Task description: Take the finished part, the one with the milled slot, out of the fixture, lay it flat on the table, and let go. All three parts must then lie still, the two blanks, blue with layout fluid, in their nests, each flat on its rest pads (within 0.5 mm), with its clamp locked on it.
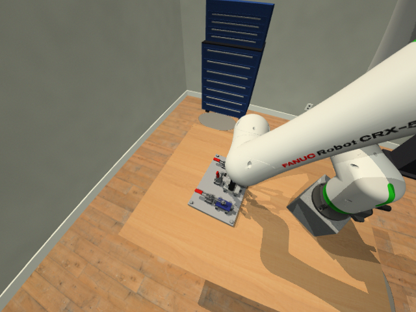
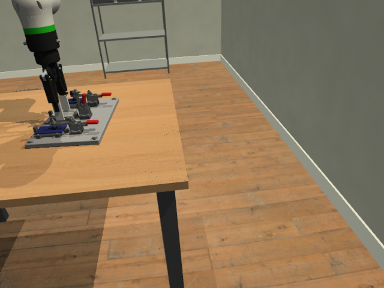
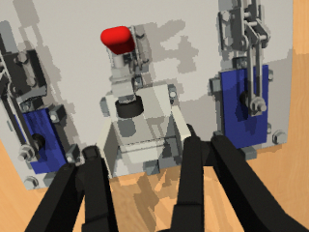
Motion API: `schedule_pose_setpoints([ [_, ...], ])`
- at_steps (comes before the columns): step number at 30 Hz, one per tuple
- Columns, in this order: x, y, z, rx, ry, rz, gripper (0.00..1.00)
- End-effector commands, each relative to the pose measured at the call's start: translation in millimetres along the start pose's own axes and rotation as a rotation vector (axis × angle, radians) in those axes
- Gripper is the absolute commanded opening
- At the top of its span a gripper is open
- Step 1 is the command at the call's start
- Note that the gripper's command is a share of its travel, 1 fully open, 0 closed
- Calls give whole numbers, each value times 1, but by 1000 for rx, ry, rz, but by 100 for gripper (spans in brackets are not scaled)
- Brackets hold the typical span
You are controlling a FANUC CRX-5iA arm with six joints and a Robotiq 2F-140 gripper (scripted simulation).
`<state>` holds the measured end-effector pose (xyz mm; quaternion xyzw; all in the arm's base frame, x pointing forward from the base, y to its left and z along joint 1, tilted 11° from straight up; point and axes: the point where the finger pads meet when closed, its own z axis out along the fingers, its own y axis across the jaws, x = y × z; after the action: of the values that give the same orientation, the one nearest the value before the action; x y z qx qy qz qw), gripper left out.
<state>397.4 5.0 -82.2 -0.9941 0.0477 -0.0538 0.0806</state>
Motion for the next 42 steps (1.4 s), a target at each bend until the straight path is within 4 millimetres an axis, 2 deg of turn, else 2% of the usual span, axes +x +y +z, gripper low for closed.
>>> schedule_pose_setpoints([
  [1,0,0,0,0,0,0,0],
  [42,0,0,-5,0,0,0,0],
])
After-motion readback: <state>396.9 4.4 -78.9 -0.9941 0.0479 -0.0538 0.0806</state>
